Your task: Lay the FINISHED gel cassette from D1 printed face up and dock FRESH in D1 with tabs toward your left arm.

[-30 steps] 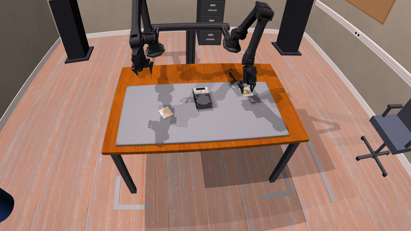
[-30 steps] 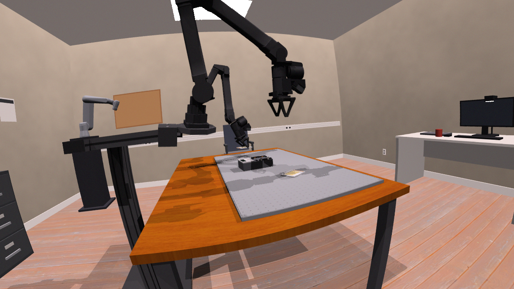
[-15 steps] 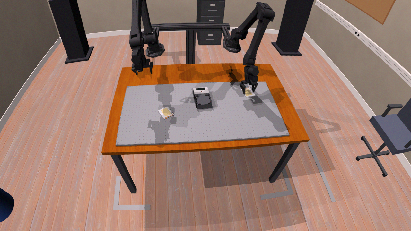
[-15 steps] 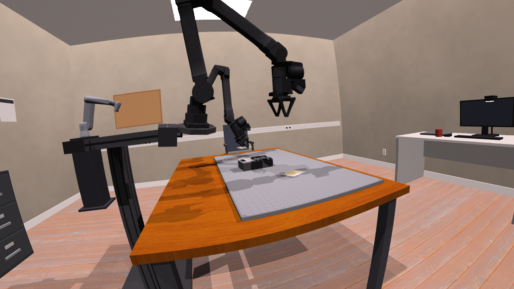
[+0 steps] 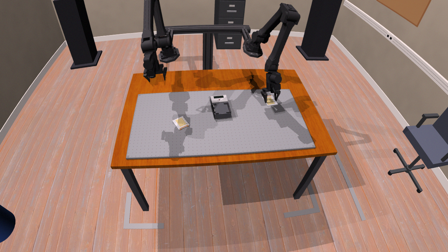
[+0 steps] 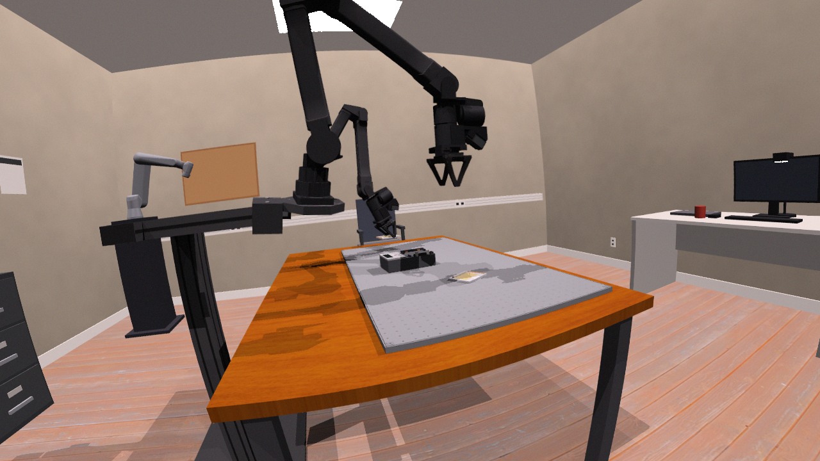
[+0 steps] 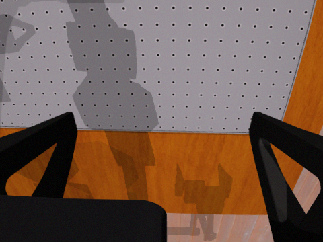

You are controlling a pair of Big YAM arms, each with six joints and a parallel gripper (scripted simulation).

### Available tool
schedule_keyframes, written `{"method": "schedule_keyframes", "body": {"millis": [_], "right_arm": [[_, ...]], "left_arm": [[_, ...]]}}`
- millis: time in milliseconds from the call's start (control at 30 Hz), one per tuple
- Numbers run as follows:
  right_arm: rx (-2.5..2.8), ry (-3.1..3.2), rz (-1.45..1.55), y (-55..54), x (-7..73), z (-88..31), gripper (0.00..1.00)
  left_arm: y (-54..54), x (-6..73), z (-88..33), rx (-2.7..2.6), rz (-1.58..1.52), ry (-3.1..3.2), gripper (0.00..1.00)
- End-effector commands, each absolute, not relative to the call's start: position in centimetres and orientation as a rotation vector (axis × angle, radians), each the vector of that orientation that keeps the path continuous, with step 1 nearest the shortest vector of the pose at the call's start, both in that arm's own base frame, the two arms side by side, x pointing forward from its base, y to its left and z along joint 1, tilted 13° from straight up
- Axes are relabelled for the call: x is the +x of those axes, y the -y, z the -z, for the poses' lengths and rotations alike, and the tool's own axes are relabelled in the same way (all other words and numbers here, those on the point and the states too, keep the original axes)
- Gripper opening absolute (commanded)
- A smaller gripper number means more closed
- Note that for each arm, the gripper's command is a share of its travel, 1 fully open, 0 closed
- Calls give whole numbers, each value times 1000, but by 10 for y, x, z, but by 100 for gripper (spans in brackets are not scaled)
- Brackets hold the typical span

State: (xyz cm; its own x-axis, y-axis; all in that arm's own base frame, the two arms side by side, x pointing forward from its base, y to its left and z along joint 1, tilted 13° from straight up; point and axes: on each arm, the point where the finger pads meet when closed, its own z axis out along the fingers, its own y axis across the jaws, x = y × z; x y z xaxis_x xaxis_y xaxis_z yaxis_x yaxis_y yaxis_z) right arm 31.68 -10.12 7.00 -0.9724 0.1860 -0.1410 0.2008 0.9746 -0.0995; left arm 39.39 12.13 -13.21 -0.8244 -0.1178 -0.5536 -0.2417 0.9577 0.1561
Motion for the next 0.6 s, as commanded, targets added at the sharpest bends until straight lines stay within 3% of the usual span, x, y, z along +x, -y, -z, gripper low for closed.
{"method": "schedule_keyframes", "body": {"millis": [0, 567], "right_arm": [[277, -2963, 173, 107, 336, -87, 100], [277, -2963, 173, 107, 336, -87, 100]], "left_arm": [[-127, 396, 129, -250, -306, -2523, 0], [-129, 397, 137, -254, -300, -2504, 0]]}}
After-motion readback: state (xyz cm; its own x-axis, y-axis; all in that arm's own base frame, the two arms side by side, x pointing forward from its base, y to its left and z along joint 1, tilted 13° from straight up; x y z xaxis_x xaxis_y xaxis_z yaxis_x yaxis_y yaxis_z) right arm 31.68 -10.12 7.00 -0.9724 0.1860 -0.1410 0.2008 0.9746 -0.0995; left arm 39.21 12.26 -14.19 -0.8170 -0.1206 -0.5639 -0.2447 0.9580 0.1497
